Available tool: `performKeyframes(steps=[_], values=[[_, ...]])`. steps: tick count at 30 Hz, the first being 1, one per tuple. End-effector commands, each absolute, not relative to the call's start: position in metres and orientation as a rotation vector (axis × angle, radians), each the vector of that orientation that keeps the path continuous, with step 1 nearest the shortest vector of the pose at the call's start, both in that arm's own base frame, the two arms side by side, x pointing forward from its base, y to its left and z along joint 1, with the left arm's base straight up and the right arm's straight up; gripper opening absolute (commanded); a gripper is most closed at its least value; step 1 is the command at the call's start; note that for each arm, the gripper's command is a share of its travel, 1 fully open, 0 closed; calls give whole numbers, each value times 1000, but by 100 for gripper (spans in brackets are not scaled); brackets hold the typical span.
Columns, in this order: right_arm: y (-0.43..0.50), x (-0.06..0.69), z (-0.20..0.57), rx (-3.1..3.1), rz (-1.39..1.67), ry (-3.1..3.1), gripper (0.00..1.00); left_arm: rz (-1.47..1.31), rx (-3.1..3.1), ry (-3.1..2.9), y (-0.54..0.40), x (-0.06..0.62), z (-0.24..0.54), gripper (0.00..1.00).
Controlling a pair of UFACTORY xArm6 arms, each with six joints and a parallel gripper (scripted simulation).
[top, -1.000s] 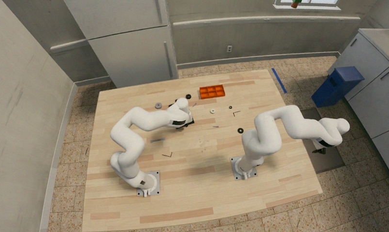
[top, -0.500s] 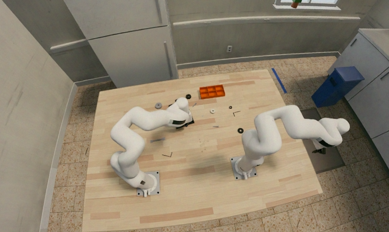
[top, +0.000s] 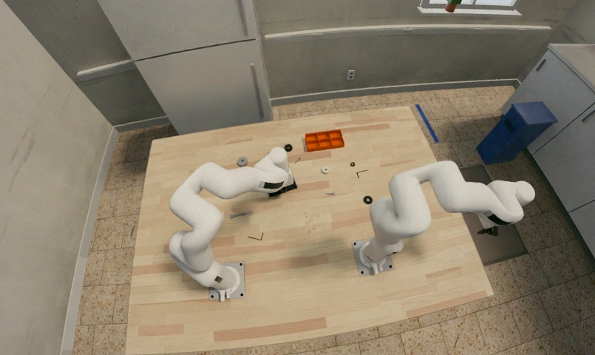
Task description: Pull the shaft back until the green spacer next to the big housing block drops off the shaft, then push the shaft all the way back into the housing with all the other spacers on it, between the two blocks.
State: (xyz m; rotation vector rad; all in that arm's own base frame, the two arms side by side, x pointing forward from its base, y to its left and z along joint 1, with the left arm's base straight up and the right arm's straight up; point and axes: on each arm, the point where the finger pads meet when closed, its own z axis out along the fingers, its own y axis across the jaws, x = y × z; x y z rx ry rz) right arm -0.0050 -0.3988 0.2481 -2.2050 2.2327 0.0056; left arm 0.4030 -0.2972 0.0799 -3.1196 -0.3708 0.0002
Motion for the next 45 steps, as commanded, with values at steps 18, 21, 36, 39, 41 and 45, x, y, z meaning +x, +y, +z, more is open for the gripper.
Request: performKeyframes(steps=[18, 21, 36, 39, 41, 45], values=[[-400, -5, 250, -2208, 0, 2235, 100, -4, -3122, -371, -298, 405, 82, 100], [-400, -5, 250, -2208, 0, 2235, 100, -4, -3122, -371, -298, 405, 82, 100], [-400, -5, 250, -2208, 0, 2235, 100, -4, -3122, -371, -298, 405, 82, 100], [-400, -5, 250, -2208, 0, 2235, 100, -4, -3122, -371, -298, 405, 82, 100], [-400, -5, 250, -2208, 0, 2235, 100, -4, -3122, -371, -298, 405, 82, 100], [-400, -5, 250, -2208, 0, 2235, 100, -4, -3122, -371, -298, 405, 82, 100]])
